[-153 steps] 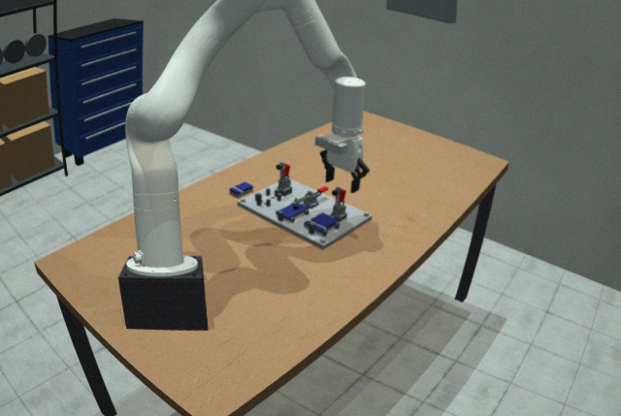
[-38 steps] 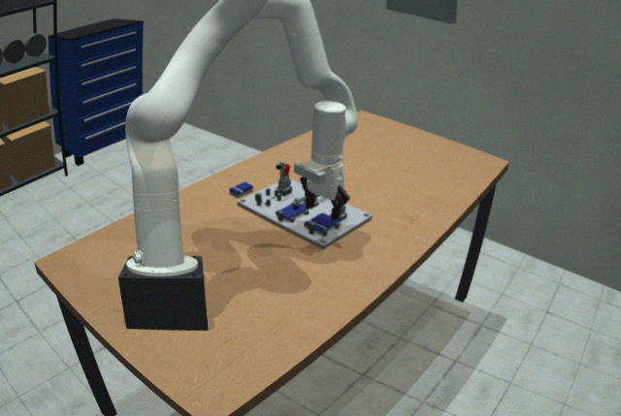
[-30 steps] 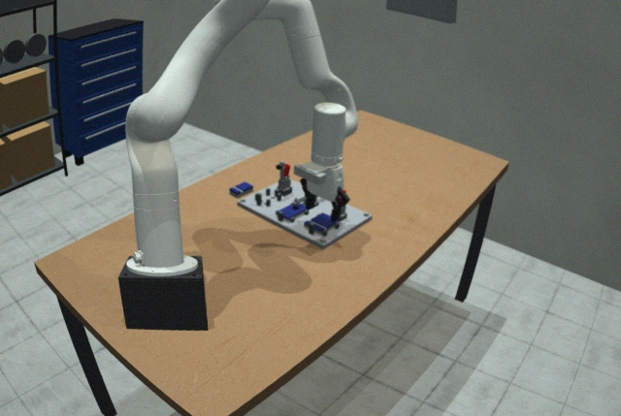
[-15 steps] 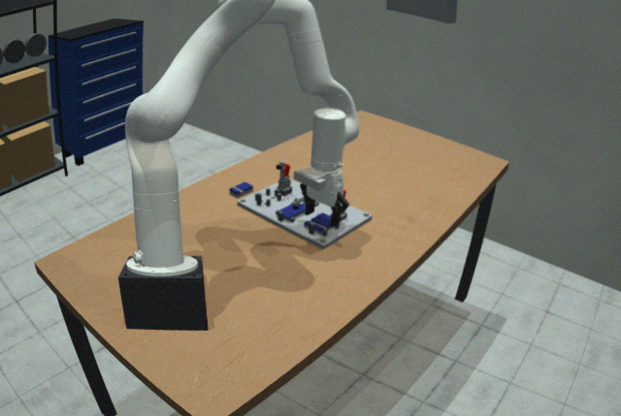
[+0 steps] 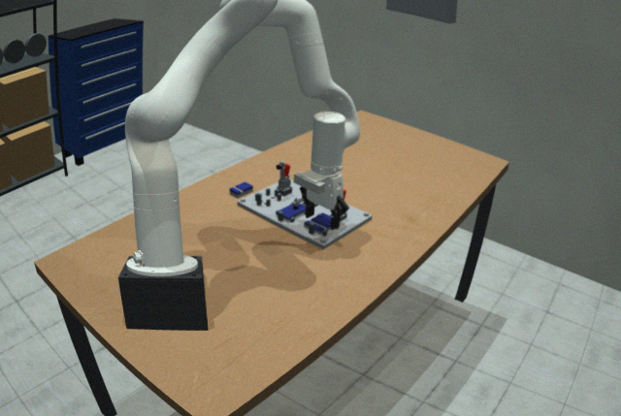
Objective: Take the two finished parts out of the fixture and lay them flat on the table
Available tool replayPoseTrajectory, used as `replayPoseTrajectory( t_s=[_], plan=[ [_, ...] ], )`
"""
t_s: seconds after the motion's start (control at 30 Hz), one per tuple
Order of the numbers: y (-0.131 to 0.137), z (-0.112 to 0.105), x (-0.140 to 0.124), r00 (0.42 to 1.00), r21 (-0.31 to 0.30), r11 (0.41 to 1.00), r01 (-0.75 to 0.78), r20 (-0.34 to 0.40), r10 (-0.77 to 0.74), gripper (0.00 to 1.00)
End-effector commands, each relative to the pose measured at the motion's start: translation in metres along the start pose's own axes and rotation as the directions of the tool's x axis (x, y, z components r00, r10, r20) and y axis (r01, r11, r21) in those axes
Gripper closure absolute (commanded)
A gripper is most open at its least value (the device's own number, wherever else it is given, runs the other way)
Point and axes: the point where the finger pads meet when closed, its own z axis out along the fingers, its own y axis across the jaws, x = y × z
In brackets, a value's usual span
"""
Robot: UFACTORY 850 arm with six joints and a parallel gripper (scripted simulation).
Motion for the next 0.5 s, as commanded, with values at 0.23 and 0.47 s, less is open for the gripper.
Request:
replayPoseTrajectory(
  t_s=[0.23, 0.47],
  plan=[
    [-0.0002, -0.0001, -0.0008, 1.000, 0.000, 1.000, 0.000, 0.002, 0.000, 0.00],
    [-0.0002, -0.0001, -0.0008, 1.000, 0.000, 1.000, 0.000, 0.002, 0.000, 1.00]
  ],
)
